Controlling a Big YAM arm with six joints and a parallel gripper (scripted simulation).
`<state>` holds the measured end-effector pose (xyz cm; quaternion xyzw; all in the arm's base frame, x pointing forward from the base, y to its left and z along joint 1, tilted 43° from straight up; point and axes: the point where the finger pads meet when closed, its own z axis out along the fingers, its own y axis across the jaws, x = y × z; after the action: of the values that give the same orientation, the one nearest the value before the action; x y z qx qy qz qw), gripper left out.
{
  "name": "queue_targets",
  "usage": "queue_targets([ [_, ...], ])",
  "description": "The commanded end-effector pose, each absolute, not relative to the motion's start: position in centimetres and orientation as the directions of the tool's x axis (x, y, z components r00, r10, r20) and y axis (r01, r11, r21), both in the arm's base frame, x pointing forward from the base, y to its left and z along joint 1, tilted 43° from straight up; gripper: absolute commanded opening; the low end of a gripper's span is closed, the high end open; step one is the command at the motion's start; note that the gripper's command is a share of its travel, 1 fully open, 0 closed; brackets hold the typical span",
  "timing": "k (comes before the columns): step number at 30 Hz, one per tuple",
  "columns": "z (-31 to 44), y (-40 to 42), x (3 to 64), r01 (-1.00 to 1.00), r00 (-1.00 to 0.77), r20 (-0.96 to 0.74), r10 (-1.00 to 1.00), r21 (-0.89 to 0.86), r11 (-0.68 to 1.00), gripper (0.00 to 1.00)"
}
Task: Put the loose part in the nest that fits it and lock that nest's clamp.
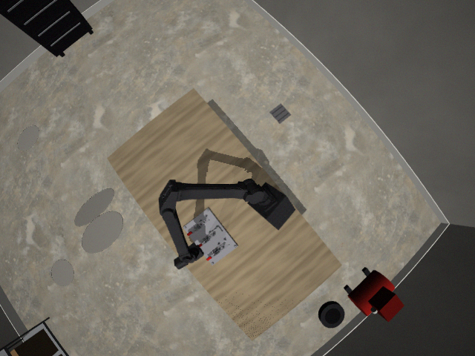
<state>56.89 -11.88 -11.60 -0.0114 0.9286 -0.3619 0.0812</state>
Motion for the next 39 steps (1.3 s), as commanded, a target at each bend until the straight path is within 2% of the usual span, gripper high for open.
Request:
queue_targets([
  [1, -12.66, -13.33, 57.09, 0.049, -0.988, -0.139, -0.061, -0.673, 0.738, 0.00],
  [39, -12.88, -13.47, 56.95, 0.045, -0.989, -0.133, -0.061, -0.673, 0.738, 0.00],
])
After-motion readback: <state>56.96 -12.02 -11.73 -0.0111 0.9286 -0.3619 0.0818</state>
